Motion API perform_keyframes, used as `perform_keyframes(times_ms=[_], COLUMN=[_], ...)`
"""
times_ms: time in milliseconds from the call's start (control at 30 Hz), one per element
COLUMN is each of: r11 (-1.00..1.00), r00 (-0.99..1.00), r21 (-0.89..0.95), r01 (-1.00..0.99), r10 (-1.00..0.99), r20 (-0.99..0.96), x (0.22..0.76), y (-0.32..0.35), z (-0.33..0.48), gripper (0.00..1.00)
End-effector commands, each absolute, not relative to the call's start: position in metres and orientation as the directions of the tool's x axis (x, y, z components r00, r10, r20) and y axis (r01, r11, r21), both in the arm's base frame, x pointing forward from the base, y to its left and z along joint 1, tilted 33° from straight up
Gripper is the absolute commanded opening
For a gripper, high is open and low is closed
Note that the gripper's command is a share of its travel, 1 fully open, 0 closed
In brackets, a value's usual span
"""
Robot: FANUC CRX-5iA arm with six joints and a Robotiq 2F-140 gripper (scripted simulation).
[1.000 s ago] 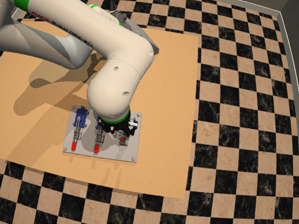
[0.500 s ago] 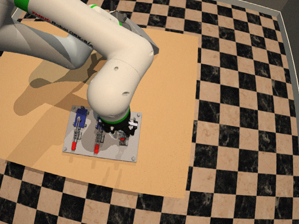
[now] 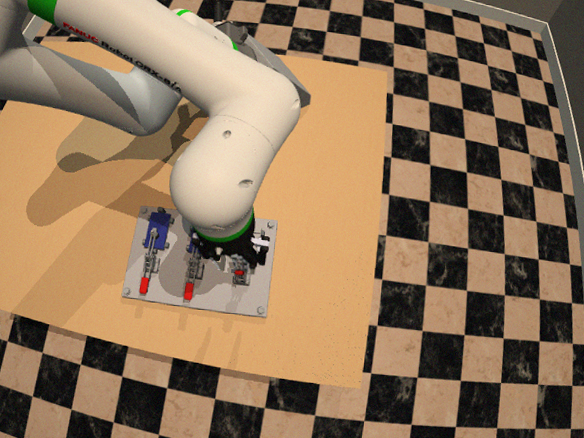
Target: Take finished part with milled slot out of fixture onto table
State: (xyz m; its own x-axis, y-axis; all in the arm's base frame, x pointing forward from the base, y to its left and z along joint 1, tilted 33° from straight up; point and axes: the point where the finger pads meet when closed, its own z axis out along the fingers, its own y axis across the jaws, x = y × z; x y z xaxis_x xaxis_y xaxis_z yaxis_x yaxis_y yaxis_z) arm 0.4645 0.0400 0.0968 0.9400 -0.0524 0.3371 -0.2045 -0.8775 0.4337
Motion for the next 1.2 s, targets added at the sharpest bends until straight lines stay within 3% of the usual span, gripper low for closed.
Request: perform_keyframes(times_ms=[0, 1167], r11=[-0.878, -0.878], r00=[0.940, 0.940], r21=[0.434, 0.434], r01=[-0.204, -0.204], r10=[-0.052, -0.052], r20=[0.337, 0.337], x=[0.4646, 0.4603], y=[0.0402, 0.0373], z=[0.0969, 0.0890], gripper=[0.58, 0.58])
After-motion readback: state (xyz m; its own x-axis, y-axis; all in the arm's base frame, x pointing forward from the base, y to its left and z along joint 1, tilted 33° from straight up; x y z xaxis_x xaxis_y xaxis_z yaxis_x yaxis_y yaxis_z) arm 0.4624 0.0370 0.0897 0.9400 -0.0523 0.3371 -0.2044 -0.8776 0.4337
